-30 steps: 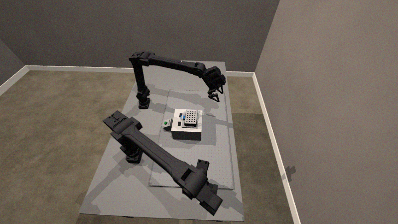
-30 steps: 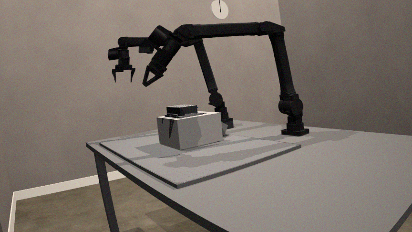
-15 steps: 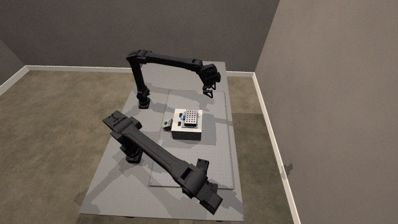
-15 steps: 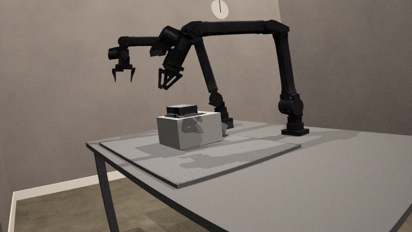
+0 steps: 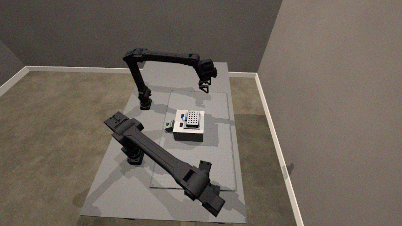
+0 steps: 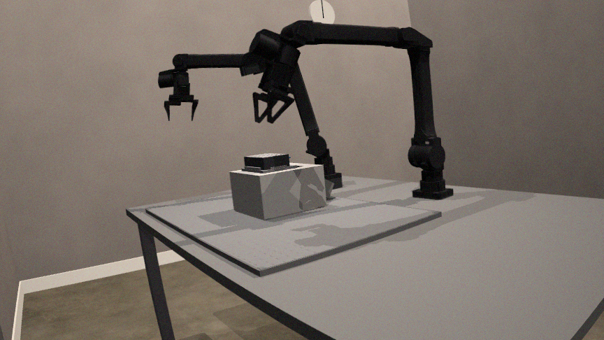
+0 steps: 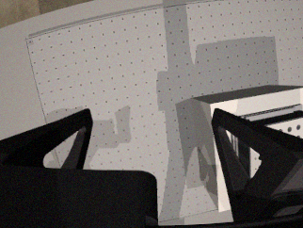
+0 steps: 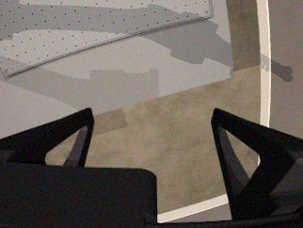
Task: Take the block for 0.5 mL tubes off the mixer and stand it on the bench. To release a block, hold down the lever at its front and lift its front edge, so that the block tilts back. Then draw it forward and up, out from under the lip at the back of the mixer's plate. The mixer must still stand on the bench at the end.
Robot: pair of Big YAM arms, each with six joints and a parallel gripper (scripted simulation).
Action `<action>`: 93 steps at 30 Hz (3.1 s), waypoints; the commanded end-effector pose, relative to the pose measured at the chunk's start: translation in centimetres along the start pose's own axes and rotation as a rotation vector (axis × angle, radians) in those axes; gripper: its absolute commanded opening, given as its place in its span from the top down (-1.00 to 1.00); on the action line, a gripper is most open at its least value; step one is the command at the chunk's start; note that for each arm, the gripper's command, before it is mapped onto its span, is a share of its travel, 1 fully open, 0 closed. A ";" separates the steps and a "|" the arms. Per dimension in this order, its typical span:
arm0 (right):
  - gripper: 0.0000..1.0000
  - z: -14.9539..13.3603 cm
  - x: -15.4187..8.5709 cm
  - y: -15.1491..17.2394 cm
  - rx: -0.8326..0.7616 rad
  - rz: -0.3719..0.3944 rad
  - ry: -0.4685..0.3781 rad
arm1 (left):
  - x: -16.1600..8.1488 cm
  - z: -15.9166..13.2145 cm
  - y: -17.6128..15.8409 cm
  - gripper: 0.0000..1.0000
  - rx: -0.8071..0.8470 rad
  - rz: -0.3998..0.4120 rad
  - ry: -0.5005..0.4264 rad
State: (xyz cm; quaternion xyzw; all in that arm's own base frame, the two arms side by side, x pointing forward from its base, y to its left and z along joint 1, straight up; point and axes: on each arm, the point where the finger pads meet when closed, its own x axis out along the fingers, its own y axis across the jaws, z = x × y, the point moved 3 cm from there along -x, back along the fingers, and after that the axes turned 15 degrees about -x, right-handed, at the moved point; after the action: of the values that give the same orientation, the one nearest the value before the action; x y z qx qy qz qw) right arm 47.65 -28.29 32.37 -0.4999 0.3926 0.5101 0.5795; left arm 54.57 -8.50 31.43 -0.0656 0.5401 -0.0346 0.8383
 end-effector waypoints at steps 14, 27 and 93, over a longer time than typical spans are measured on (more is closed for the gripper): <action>-1.00 0.5 -3.8 -1.3 -0.021 -0.075 0.055 | -3.2 -4.1 3.7 -1.00 -0.055 0.072 0.127; -1.00 0.6 -3.9 -1.3 -0.020 -0.077 0.056 | -5.8 -8.5 6.6 -1.00 -0.099 0.118 0.206; 1.00 6.6 -2.9 0.9 0.185 -0.034 0.068 | -12.8 -22.5 12.2 -1.00 -0.166 0.207 0.418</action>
State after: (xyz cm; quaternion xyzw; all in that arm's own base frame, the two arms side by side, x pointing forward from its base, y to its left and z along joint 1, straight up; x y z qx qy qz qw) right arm 46.38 -24.68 33.10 -0.4676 0.4330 0.4901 0.5947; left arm 29.54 3.23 30.72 -0.0741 0.7153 0.0856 0.6896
